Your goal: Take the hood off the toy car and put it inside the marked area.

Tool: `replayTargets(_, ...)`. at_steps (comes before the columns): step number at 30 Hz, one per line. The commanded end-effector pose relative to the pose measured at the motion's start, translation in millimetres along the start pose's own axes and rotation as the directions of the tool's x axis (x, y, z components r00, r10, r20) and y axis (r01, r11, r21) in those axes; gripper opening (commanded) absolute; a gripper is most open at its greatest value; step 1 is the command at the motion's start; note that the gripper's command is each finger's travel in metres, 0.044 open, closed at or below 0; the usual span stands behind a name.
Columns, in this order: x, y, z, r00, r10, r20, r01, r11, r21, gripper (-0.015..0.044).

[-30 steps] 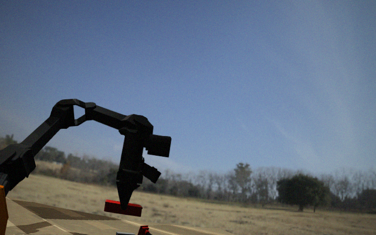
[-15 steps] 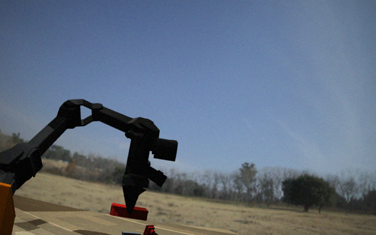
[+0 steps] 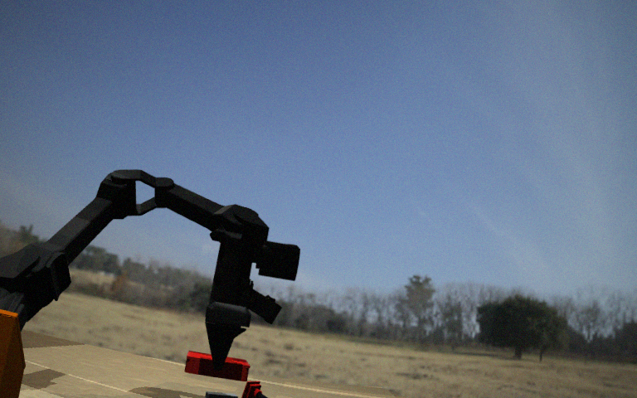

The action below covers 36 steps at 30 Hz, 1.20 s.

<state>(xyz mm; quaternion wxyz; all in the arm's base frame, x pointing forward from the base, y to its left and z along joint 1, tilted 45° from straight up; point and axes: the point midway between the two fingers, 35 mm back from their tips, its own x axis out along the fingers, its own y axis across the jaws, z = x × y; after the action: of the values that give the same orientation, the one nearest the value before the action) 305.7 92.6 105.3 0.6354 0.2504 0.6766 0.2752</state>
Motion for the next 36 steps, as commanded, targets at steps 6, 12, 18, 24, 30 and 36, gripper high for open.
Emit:
replayTargets(6, 8.5, -0.1, -1.1, 1.000, 0.003, -0.004, -0.003, 1.000, 0.007, 0.0000)
replayTargets(12, 13.2, -0.1, -1.1, 1.000, 0.003, -0.004, -0.003, 1.000, 0.007, 0.0000)
replayTargets(18, 17.9, 0.0, -1.1, 1.000, 0.004, -0.004, -0.004, 1.000, 0.007, 0.0000)
replayTargets(24, 22.5, 0.1, -1.2, 1.000, 0.004, -0.004, -0.004, 1.000, 0.007, 0.0000)
replayTargets(30, 27.2, 0.2, -1.4, 1.000, 0.004, -0.004, -0.004, 1.000, 0.006, 0.0000)
replayTargets(36, 31.8, 0.4, -1.7, 1.000, 0.005, -0.004, -0.005, 1.000, 0.006, 0.0000)
